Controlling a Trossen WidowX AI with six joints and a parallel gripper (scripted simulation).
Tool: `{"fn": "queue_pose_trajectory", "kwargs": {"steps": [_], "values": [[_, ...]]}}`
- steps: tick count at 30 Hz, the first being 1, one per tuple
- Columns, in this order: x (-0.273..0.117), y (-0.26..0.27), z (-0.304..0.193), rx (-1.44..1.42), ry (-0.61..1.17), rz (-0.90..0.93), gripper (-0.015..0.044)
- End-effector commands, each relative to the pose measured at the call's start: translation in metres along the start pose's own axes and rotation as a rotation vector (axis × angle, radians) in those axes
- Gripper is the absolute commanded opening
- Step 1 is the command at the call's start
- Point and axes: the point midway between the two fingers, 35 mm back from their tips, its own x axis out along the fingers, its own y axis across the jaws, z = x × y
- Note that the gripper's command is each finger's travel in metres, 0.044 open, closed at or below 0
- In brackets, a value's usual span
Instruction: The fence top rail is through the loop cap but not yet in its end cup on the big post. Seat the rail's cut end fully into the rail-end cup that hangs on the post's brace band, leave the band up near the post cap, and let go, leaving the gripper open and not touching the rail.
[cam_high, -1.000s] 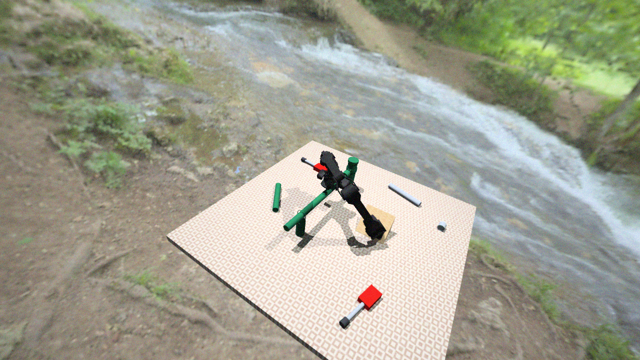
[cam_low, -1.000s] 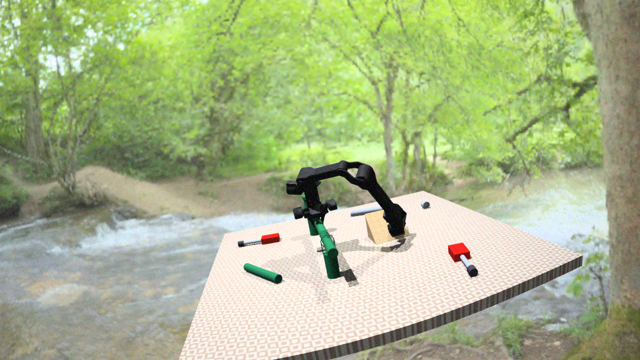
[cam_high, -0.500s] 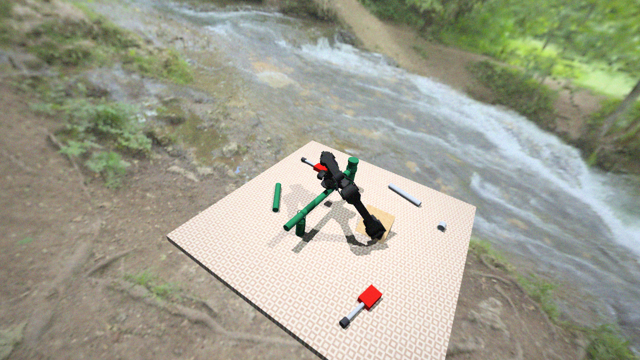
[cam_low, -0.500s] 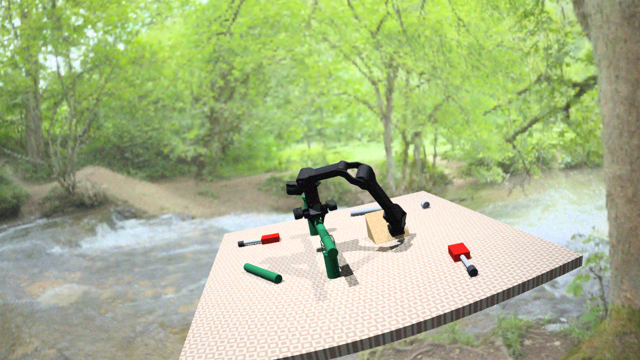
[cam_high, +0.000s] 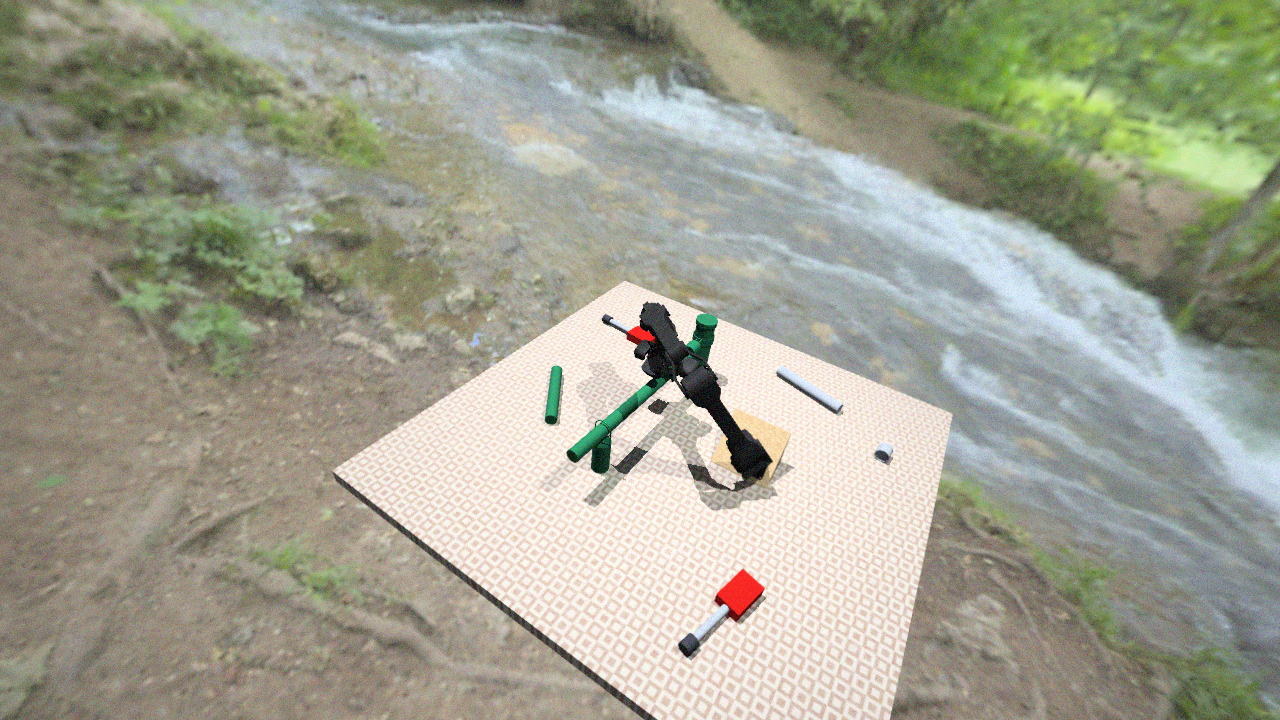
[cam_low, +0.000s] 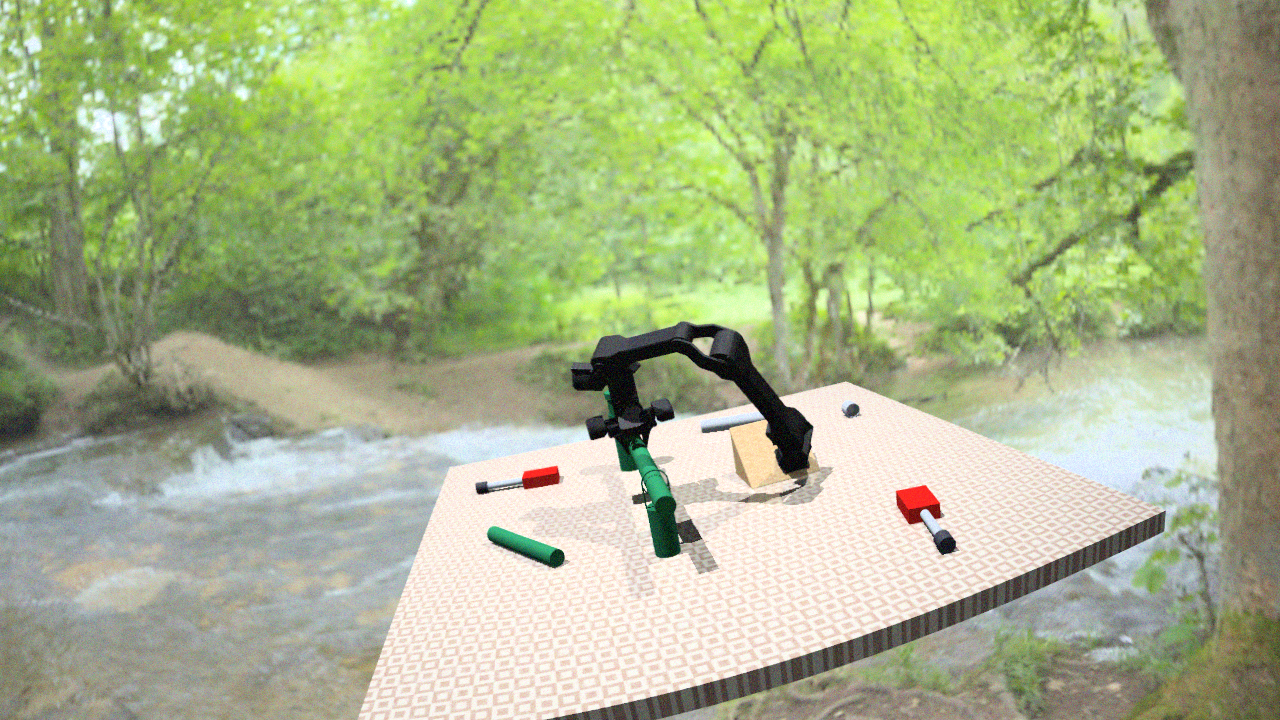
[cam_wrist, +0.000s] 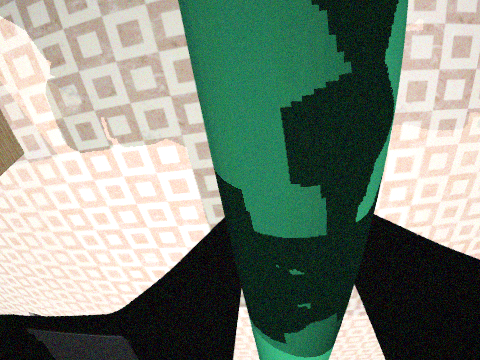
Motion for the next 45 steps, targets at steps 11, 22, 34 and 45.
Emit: {"fn": "queue_pose_trajectory", "kwargs": {"steps": [11,22,34,45], "values": [[-0.009,-0.001,-0.013,0.003,0.019,-0.017,0.0],[-0.011,-0.003,-0.016,0.003,0.019,-0.017,0.0],[-0.003,-0.002,-0.001,-0.01,-0.016,0.009,0.0],[-0.005,-0.002,0.001,-0.01,-0.016,0.009,0.0]]}}
